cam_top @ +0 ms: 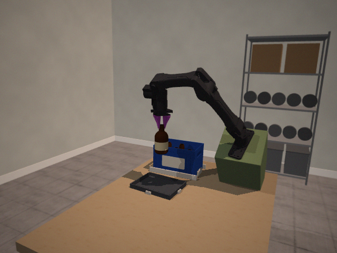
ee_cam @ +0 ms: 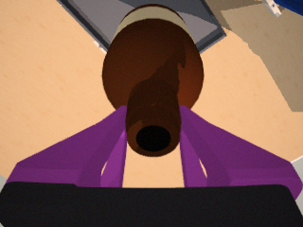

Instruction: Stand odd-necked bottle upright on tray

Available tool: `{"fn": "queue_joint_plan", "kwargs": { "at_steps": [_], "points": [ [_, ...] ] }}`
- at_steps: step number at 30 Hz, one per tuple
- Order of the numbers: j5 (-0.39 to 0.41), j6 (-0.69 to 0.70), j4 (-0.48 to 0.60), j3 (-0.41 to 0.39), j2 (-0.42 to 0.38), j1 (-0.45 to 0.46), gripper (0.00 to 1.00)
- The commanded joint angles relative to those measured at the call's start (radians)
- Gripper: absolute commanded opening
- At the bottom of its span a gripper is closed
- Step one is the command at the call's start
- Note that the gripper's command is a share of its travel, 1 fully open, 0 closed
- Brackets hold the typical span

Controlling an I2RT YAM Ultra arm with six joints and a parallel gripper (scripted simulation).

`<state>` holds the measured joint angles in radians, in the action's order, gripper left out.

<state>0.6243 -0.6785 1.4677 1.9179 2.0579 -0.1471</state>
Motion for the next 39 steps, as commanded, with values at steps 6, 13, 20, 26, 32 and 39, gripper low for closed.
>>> {"fn": "queue_joint_plan", "kwargs": {
  "at_steps": [6,13,20,26,32,39],
  "points": [
    [-0.006,-0.023,0.018,0.050,-0.009,0.007,0.00],
    [-0.006,-0.031,0.022,0.062,-0.006,0.008,0.00],
    [-0.005,-0.037,0.025,0.071,-0.009,0.000,0.00],
    [-0.006,-0.040,0.027,0.076,0.000,0.001,0.00],
    [-0.005,-0.043,0.029,0.080,-0.004,-0.001,0.00],
    [-0.005,-0.044,0.029,0.083,0.001,-0.004,0.00]
  ]
}}
